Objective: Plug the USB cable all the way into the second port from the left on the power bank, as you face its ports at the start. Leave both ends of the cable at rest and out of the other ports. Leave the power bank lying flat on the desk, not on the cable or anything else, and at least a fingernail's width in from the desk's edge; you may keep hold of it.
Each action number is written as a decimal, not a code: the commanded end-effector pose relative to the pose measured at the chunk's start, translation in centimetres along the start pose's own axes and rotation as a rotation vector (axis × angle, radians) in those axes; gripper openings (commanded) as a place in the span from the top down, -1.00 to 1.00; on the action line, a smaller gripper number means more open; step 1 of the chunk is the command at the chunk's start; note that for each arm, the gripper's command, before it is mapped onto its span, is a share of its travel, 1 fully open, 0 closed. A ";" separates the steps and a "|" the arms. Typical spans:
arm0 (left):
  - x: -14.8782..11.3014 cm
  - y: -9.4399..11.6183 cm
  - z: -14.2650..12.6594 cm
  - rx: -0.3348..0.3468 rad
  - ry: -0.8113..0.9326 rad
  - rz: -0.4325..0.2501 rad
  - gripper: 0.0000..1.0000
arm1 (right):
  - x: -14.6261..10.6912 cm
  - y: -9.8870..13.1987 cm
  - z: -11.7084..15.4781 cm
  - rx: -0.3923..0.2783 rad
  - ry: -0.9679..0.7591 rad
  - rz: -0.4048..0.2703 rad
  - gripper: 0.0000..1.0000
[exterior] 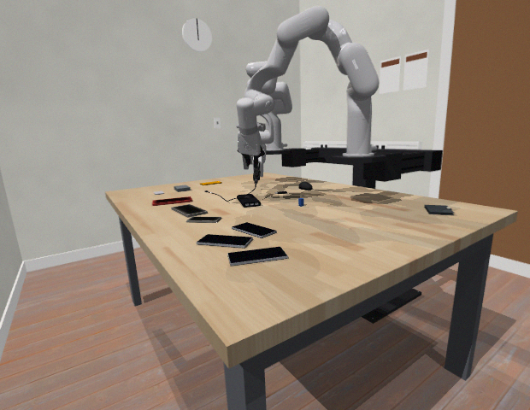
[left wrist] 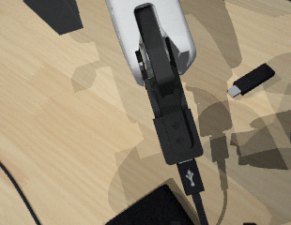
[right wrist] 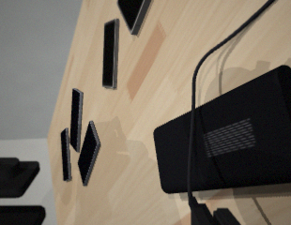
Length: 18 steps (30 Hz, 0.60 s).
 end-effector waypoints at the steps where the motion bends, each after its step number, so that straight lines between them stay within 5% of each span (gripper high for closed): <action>1: -0.2 1.5 -0.5 0.015 -0.118 -0.004 0.38 | 0.0 0.0 -0.1 0.003 0.001 0.001 1.00; 18: -1.3 6.0 -0.8 0.025 -0.578 -0.028 0.38 | 0.0 0.0 -0.1 0.003 0.001 0.001 1.00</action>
Point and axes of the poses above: on each arm, the point where the finger pads meet when closed, its own y axis back along the fingers, its own z axis across the jaws, x = y × z, the point moved 9 cm from there along y, back along the fingers, and after that the axes turned 6 degrees about y, right-handed, at the moved point
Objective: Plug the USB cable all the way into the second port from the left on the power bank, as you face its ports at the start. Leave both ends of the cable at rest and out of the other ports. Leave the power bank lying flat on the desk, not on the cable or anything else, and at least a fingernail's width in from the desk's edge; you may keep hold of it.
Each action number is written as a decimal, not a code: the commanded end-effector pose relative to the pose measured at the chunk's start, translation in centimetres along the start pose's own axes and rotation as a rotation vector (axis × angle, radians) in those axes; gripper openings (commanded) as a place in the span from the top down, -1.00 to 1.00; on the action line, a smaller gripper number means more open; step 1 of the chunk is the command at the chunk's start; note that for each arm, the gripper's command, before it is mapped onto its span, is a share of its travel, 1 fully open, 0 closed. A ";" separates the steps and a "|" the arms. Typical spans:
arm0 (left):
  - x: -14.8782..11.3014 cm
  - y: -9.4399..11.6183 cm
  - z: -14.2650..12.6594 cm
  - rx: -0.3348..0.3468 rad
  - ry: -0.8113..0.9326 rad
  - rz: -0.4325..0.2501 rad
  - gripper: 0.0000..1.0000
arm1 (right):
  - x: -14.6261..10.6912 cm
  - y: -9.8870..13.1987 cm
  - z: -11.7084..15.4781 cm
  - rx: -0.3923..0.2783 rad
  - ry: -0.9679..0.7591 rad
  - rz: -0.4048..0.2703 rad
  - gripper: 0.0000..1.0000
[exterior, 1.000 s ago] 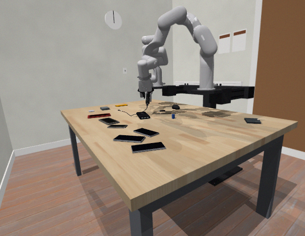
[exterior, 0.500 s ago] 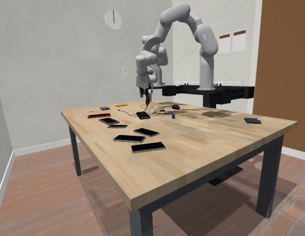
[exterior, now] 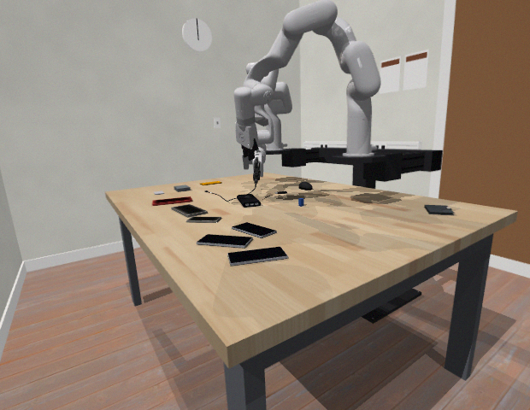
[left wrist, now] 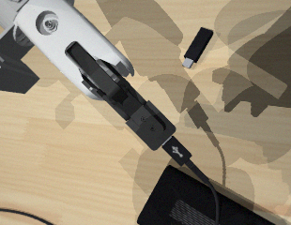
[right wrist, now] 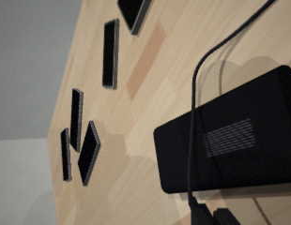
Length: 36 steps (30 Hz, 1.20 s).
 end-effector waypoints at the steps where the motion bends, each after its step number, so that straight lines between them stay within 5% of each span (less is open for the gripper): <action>1: -0.4 1.7 -0.1 0.006 -0.133 -0.014 0.38 | 0.0 0.0 -0.1 0.003 0.001 0.001 1.00; 36: -2.0 11.0 2.0 -0.069 -1.082 -0.069 0.38 | 0.0 0.0 -0.1 0.003 0.001 0.001 1.00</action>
Point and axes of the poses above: on each arm, the point where the finger pads meet when closed, its own y axis back along the fingers, its own z axis across the jaws, x = y × z, the point moved 9 cm from there along y, back along the fingers, and after that the axes turned 6 degrees about y, right-handed, at the moved point
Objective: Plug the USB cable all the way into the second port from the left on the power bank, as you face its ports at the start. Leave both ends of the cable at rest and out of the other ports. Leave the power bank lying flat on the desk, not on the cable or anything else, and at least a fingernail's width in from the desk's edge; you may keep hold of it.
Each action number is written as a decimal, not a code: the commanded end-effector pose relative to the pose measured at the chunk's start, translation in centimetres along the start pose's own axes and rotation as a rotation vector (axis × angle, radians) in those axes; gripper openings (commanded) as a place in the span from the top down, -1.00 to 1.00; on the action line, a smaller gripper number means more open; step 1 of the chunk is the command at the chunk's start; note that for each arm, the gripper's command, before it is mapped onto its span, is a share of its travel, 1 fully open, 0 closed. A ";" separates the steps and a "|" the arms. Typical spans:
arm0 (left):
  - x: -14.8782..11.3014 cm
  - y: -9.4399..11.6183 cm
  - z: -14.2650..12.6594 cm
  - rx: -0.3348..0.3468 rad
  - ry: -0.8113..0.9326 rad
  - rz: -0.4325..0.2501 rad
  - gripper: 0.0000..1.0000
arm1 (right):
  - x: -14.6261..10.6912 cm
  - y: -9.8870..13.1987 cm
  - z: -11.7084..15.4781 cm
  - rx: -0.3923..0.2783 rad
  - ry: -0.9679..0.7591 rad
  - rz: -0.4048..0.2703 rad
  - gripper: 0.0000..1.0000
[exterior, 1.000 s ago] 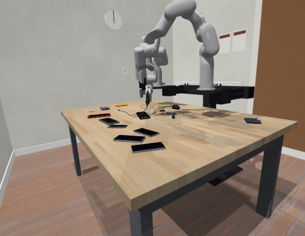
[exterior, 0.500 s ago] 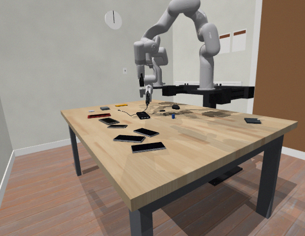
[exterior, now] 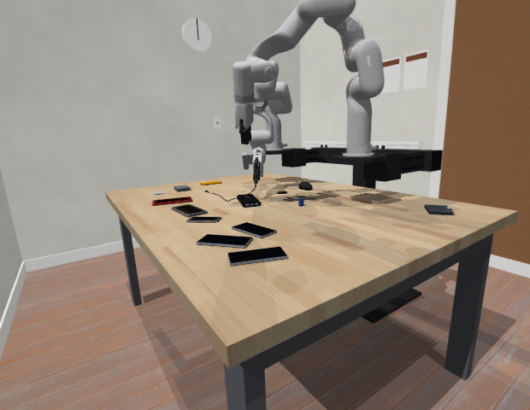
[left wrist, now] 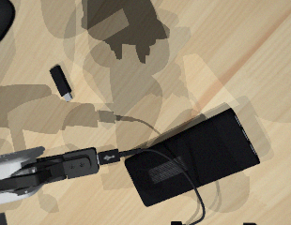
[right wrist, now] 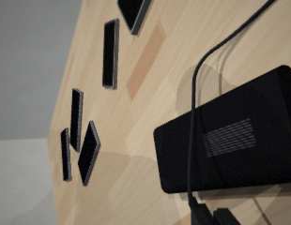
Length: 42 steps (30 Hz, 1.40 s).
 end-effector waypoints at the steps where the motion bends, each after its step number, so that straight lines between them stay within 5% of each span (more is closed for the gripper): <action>1: 0.1 1.4 0.4 -0.014 -0.132 -0.007 0.38 | 0.0 0.0 -0.1 0.003 0.001 0.001 1.00; 29: 2.3 8.0 3.0 -0.101 -0.808 0.039 0.38 | 0.0 0.0 -0.1 0.003 0.001 0.001 1.00; 42: 4.3 12.1 4.5 -0.150 -1.213 0.112 0.38 | 0.0 0.0 -0.1 0.003 0.001 0.001 1.00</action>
Point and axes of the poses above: on each arm, the point where the finger pads meet when closed, its own y axis back along the fingers, its own z axis across the jaws, x = y × z, the point moved 9 cm from there along y, back along the fingers, and after that the axes turned 6 degrees about y, right-handed, at the moved point
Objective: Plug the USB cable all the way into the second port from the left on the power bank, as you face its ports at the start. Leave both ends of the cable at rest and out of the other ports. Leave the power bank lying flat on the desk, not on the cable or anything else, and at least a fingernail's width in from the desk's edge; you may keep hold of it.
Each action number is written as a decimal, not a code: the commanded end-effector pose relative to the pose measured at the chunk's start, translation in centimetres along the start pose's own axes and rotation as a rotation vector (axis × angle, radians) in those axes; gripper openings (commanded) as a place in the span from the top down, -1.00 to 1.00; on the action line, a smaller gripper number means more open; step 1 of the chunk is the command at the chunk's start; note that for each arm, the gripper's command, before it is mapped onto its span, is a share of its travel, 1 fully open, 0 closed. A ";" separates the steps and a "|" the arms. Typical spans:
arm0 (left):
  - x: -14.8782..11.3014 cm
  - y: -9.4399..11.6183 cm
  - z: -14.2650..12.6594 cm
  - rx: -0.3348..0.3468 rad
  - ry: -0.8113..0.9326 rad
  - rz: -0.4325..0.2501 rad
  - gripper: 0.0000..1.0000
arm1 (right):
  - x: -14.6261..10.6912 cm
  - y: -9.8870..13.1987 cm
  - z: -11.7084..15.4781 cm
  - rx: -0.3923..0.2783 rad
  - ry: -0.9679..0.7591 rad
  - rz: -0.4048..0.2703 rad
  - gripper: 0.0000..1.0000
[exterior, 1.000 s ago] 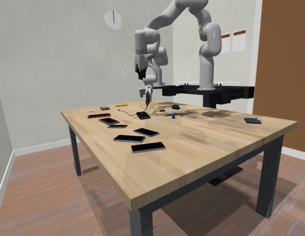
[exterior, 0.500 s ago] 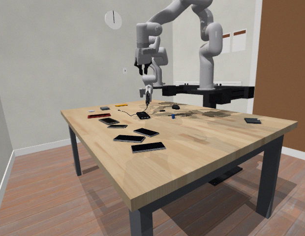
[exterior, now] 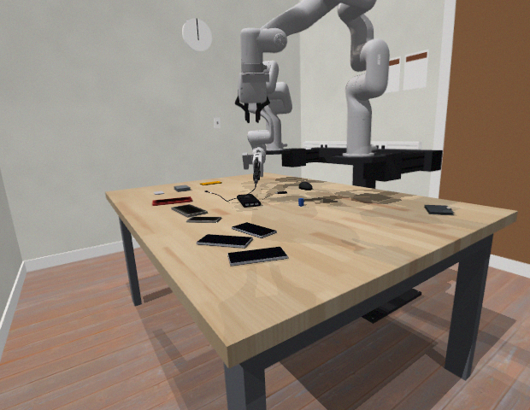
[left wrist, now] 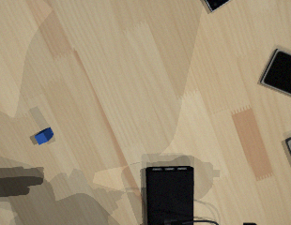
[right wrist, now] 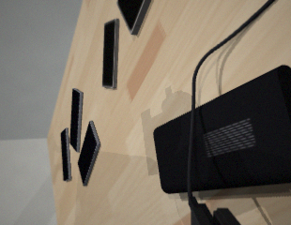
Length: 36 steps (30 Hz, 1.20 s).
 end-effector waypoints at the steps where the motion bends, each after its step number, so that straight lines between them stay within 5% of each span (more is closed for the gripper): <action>1: 0.6 1.0 -0.2 -0.010 -0.089 0.009 0.38 | 0.0 0.0 -0.1 0.003 0.001 0.001 1.00; 36: 6.6 8.5 -3.7 0.047 -0.899 0.186 0.38 | 0.0 0.0 -0.1 0.003 0.001 0.001 1.00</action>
Point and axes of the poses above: on each arm, the point where the finger pads meet when closed, its own y axis back along the fingers, its own z axis across the jaws, x = y × z, the point moved 9 cm from there along y, back along the fingers, and after that the axes turned 6 degrees about y, right-handed, at the moved point
